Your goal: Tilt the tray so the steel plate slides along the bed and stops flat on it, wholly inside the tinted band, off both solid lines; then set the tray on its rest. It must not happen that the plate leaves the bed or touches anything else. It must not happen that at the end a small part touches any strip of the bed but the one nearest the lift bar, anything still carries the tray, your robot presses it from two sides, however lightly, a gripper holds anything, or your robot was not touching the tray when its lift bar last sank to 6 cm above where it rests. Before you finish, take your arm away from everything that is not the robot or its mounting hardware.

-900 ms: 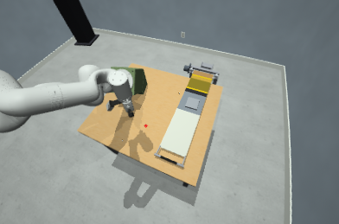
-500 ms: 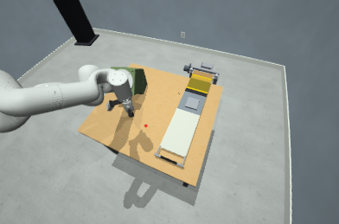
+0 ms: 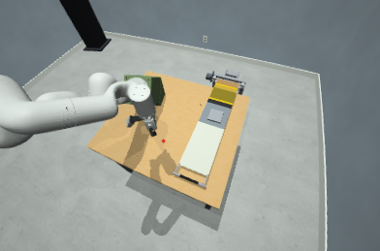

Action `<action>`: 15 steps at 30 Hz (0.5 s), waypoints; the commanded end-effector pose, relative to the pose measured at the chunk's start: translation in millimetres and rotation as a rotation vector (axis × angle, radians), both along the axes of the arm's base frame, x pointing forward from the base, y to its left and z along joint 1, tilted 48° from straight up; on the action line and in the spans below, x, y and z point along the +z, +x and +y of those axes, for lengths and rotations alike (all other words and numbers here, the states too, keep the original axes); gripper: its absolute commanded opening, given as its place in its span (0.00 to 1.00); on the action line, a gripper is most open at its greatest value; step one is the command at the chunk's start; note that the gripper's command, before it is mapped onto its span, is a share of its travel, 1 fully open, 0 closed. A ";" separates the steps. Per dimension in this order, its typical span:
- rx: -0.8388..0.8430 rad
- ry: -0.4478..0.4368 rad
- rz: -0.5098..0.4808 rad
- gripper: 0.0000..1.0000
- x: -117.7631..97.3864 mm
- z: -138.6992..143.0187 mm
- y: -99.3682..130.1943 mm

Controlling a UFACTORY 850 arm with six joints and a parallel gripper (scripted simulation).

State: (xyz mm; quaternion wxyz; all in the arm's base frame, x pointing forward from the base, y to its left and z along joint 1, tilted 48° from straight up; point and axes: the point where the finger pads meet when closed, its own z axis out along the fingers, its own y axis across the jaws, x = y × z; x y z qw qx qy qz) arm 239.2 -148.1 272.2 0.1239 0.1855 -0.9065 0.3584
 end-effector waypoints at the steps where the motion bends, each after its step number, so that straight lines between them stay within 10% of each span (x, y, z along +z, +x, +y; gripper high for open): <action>1: -0.006 -0.002 -0.005 1.00 -1.1 -2.5 4.4; 7: -0.006 -0.002 -0.005 1.00 -1.1 -2.5 4.4; 9: -0.086 -0.015 -0.121 1.00 12.8 -29.3 59.9; 15: -0.123 -0.022 -0.174 1.00 18.1 -45.3 84.3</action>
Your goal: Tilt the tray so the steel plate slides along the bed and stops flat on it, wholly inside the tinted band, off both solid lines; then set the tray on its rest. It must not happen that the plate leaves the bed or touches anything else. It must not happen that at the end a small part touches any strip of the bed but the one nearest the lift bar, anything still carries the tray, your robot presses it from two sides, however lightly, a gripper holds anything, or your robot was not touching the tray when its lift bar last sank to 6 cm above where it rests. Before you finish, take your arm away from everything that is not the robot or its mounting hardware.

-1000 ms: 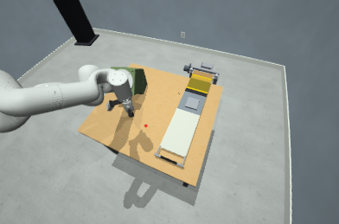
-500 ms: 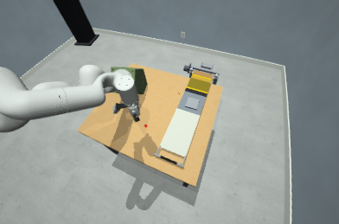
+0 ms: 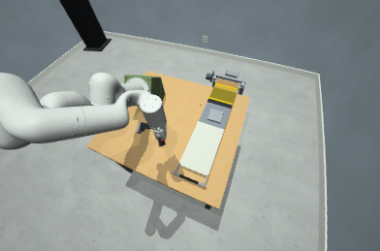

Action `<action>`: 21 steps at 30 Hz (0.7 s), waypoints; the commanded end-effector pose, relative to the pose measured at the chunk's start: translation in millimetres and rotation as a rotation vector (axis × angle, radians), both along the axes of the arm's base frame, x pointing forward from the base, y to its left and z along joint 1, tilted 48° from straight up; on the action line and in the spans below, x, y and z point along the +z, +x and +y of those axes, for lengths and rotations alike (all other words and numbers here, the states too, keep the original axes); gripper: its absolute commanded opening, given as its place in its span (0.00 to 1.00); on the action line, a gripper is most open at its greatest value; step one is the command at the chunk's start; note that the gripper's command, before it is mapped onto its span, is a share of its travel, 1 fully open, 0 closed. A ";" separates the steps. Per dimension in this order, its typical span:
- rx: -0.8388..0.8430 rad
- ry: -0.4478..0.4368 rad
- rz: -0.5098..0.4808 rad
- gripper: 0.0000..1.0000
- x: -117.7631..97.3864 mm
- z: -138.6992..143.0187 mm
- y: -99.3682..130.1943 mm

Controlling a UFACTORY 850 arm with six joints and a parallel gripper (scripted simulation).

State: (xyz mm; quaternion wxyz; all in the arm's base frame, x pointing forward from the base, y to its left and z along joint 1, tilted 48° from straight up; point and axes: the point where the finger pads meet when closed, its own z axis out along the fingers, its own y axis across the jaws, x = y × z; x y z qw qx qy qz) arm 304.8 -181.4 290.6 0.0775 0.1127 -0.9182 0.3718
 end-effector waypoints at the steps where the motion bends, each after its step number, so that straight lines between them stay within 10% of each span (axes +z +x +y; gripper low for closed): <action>1: -0.029 -0.007 -0.038 1.00 0.6 -14.7 22.7; 21: -0.181 -0.043 -0.254 1.00 16.1 -105.2 113.3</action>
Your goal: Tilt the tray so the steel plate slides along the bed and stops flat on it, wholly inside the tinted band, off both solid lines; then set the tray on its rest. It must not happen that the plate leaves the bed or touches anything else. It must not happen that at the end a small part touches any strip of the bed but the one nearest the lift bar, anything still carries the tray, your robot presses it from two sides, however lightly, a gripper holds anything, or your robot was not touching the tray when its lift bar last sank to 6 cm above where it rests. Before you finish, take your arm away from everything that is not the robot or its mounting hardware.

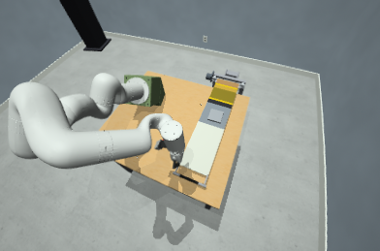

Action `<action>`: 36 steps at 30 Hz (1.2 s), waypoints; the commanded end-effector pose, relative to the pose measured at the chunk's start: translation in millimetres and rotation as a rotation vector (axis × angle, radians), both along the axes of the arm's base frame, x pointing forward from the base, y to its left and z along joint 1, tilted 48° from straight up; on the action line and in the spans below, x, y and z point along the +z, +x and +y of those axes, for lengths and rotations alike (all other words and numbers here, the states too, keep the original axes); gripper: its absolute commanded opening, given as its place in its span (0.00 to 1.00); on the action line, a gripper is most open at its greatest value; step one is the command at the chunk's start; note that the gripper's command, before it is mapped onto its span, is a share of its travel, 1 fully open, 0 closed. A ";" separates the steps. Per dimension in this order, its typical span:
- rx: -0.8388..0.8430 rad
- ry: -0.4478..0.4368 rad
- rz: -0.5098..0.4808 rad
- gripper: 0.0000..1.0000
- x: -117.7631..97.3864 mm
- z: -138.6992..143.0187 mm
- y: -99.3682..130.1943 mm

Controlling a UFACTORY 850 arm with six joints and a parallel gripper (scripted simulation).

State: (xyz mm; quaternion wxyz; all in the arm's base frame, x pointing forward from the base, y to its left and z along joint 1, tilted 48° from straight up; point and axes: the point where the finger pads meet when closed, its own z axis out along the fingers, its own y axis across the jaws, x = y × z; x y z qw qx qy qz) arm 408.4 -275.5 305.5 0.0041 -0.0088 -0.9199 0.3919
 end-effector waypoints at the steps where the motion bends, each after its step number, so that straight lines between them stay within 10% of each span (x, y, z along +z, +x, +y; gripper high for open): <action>1: -0.020 -0.006 -0.030 1.00 1.5 -15.0 12.3; 11: -0.110 -0.033 -0.155 1.00 4.9 -86.4 53.2; 36: -0.113 -0.034 -0.158 1.00 5.0 -88.3 54.1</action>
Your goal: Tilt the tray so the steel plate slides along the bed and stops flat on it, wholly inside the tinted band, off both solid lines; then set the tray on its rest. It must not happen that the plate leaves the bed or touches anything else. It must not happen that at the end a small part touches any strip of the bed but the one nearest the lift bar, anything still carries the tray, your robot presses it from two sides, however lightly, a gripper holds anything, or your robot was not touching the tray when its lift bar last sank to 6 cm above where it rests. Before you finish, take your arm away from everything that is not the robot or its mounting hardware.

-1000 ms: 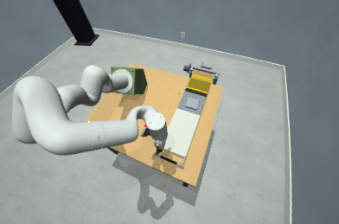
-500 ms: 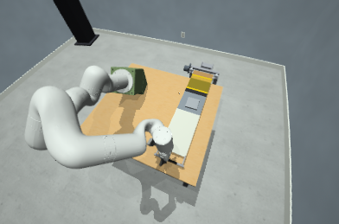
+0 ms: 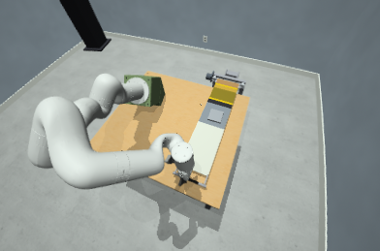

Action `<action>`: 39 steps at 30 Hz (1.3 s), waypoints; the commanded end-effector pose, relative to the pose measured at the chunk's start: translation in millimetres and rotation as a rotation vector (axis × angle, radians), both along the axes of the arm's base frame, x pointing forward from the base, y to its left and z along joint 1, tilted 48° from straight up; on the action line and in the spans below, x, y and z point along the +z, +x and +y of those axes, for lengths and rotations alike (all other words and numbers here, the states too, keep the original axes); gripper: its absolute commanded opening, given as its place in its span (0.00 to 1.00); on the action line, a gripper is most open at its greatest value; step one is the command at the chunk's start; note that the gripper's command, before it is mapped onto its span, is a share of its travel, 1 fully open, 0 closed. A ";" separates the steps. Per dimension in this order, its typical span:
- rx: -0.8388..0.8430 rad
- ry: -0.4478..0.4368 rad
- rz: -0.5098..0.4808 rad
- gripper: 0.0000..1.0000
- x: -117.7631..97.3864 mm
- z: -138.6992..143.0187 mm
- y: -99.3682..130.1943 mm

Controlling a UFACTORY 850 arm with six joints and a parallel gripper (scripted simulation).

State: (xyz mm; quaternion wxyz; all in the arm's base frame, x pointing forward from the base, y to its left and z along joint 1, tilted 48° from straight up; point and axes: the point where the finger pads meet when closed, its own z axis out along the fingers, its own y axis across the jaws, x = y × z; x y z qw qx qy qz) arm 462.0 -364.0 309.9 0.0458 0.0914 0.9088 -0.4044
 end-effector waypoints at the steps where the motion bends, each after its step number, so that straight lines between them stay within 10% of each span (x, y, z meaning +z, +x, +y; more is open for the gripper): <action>1: 0.000 0.000 -0.001 1.00 0.6 0.1 0.5; 12: 0.000 -0.001 -0.001 1.00 -33.7 -38.5 2.2; 13: 0.000 -0.001 -0.001 0.40 -33.7 -38.5 2.2; 39: 0.000 -0.001 -0.001 0.40 -33.7 -38.5 2.2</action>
